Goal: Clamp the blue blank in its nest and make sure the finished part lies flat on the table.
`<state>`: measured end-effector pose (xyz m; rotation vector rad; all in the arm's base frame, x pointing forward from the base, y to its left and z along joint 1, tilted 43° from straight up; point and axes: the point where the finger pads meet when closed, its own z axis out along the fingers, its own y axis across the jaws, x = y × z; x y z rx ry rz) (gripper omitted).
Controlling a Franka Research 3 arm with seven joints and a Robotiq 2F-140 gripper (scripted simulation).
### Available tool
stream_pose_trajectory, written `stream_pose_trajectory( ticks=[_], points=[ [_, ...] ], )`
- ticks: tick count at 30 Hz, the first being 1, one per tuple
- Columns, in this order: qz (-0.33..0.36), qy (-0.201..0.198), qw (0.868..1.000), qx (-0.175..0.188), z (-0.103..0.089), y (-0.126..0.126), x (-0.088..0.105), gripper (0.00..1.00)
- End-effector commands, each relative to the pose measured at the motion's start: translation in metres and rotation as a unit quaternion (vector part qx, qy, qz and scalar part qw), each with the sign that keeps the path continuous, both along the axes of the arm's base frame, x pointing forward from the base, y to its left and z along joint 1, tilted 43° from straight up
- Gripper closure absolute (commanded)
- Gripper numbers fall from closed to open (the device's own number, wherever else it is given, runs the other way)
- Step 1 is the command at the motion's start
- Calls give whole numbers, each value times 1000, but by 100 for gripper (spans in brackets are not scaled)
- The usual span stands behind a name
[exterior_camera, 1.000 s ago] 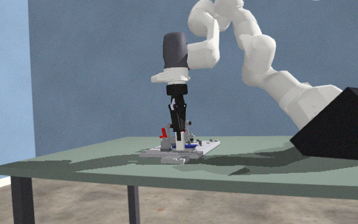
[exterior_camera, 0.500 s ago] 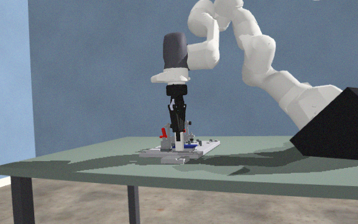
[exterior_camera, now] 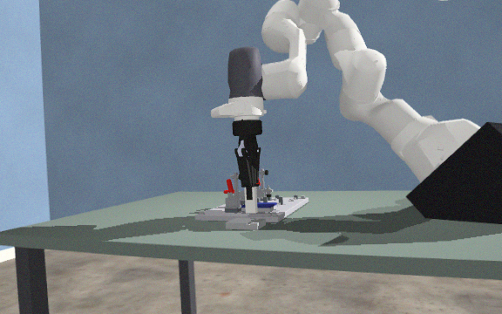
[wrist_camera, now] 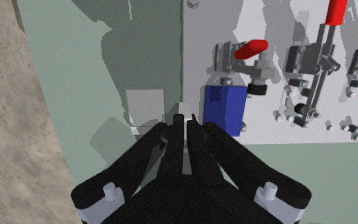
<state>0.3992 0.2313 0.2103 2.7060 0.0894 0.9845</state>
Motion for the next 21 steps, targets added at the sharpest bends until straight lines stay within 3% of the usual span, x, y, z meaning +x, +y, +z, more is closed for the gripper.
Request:
stream_pose_trajectory(
  ticks=[1,21],
  points=[
    [-1,-2,1000,4,1,2,1,100],
    [-1,-2,1000,4,2,-2,1,100]
  ],
)
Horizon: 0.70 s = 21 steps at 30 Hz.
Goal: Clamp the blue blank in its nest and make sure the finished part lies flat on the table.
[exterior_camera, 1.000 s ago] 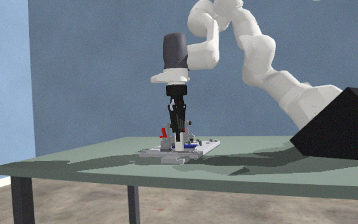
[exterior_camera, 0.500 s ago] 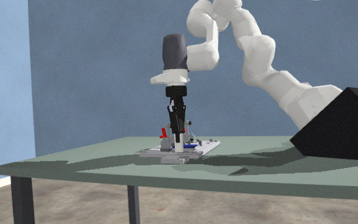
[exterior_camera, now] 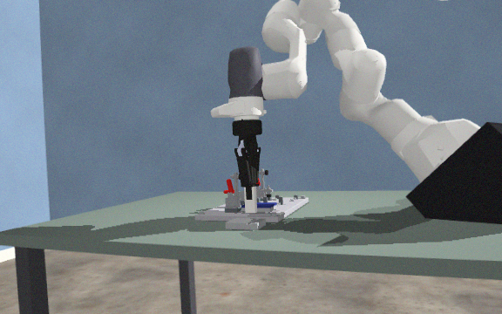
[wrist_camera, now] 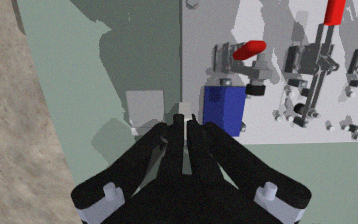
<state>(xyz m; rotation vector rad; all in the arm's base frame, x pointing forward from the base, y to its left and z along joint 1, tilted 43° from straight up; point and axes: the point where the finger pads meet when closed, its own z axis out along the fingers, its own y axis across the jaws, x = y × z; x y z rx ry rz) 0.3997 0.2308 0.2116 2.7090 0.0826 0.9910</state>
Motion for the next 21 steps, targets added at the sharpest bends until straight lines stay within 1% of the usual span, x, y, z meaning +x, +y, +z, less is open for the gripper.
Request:
stream_pose_trajectory(
  ticks=[1,21],
  points=[
    [0,0,1000,1,0,-1,0,100],
    [0,0,1000,1,1,-5,0,100]
  ],
)
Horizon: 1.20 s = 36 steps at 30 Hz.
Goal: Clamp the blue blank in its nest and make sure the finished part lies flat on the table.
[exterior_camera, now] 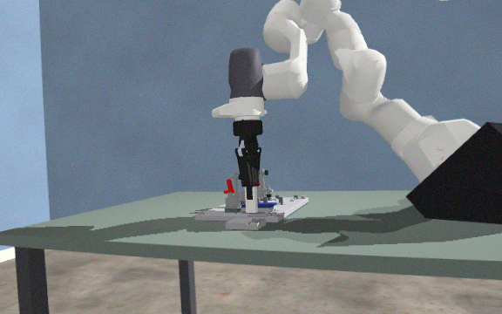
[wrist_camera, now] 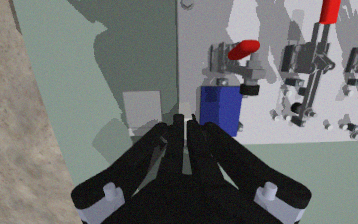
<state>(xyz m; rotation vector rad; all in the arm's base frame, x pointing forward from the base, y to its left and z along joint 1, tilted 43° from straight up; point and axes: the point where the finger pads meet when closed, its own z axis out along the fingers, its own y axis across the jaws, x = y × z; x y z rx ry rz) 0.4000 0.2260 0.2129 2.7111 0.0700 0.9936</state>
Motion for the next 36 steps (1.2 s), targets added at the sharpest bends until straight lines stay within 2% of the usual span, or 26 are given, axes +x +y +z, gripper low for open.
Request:
stream_pose_trajectory(
  ticks=[1,36],
  points=[
    [4,1,1000,-2,0,0,0,100],
    [4,1,1000,-2,2,-8,0,100]
  ],
)
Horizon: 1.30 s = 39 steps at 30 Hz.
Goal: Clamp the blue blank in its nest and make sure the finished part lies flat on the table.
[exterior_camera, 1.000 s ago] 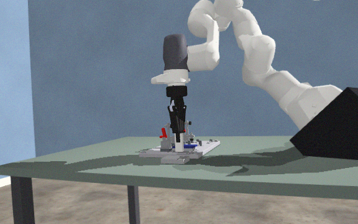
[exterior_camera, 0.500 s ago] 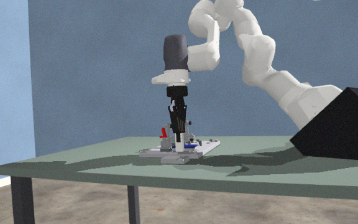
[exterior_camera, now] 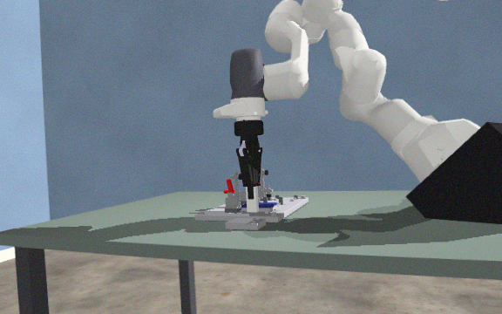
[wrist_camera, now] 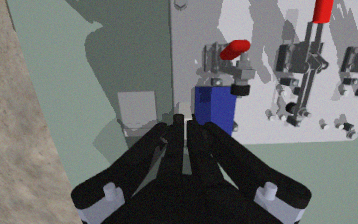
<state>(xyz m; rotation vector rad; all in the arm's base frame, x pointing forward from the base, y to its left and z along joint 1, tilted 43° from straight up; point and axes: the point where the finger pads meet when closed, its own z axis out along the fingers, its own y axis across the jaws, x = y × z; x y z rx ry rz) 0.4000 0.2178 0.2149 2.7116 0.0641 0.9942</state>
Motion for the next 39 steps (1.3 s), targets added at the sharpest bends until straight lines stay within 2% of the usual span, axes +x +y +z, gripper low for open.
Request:
stream_pose_trajectory(
  ticks=[1,39],
  points=[
    [5,1,1000,-3,0,0,0,100],
    [5,1,1000,-3,2,-7,-1,100]
  ],
)
